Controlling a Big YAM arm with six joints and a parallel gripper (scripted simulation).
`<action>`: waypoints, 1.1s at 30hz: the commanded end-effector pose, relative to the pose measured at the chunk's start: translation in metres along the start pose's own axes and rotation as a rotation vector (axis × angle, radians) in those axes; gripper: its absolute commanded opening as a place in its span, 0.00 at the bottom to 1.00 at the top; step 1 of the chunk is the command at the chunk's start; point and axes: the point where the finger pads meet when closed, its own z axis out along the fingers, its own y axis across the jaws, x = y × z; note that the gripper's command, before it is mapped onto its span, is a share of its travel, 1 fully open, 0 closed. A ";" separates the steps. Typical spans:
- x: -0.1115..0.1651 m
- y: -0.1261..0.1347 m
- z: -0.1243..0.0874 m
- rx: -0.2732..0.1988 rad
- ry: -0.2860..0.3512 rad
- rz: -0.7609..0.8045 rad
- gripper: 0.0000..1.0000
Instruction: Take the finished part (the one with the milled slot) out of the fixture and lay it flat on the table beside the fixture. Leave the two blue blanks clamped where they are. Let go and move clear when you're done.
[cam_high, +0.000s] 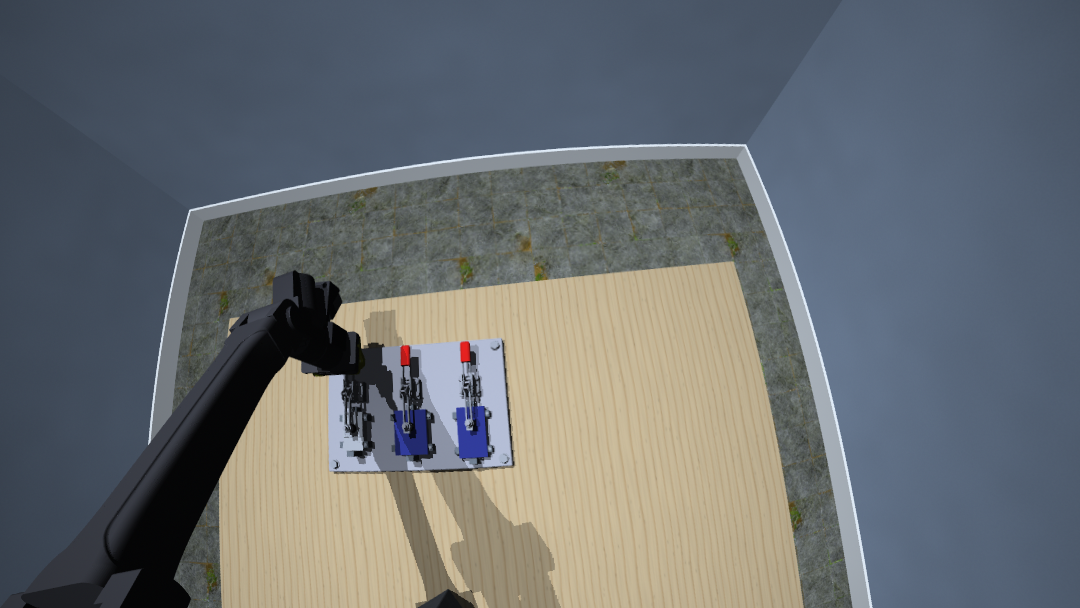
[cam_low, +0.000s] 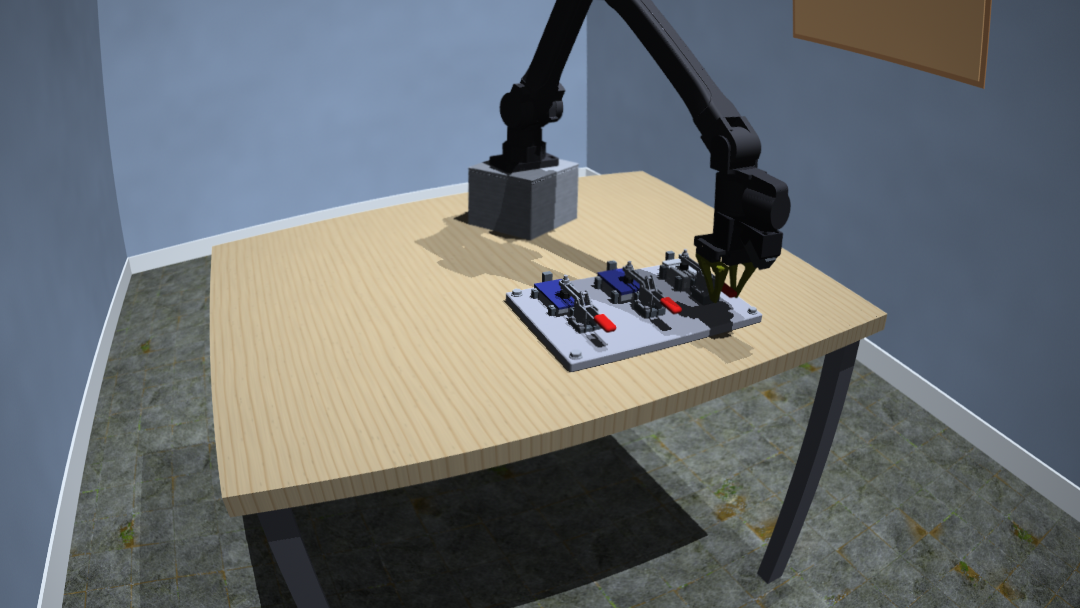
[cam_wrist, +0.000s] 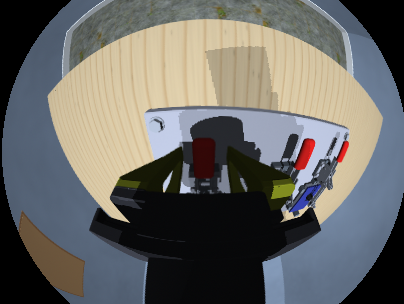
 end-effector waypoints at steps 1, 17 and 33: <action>-0.018 0.001 -0.026 -0.017 -0.061 0.017 0.45; -0.034 0.005 -0.036 -0.024 -0.092 0.015 0.45; -0.030 0.005 -0.020 -0.018 -0.065 0.013 0.45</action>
